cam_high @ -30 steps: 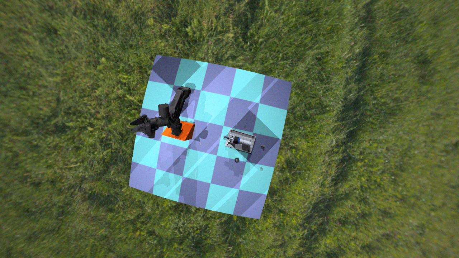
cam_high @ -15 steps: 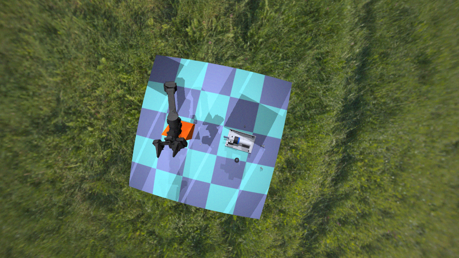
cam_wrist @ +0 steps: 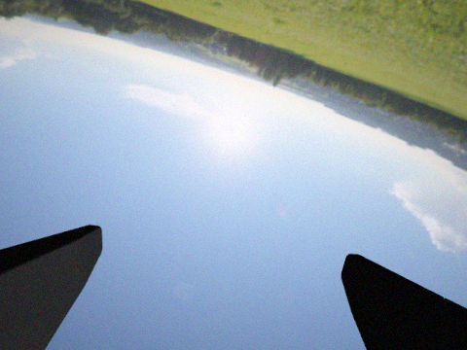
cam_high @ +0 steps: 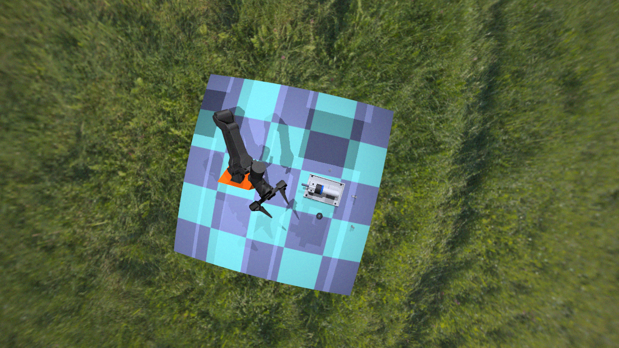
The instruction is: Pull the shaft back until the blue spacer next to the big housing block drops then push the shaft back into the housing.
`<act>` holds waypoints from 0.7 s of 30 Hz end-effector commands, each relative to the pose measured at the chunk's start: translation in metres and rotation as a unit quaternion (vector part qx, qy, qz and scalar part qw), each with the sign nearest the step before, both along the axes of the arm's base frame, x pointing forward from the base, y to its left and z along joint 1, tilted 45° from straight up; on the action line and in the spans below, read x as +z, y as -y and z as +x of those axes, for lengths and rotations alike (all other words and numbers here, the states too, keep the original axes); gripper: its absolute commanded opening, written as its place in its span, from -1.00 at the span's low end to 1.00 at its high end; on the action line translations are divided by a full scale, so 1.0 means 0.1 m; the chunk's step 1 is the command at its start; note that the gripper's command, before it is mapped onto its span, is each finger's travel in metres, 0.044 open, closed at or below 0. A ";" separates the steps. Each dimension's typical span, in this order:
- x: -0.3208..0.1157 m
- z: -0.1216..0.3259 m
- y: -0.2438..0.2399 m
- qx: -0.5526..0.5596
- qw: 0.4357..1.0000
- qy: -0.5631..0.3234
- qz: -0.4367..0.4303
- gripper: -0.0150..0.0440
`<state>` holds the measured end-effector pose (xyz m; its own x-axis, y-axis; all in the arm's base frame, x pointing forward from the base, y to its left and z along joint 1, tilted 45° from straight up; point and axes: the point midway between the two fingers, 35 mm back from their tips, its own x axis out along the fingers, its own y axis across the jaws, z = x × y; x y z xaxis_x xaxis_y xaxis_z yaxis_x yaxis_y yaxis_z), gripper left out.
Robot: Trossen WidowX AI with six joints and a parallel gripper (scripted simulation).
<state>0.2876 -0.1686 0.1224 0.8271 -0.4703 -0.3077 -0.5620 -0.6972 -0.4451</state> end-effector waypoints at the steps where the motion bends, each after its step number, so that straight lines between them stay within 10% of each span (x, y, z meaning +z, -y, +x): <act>1: -0.22 0.36 -0.62 0.133 0.989 -0.019 0.056 1.00; 12: -0.87 0.46 -2.35 0.432 0.871 -0.114 0.203 1.00; 21: -0.95 0.41 -2.40 0.447 0.861 -0.121 0.212 1.00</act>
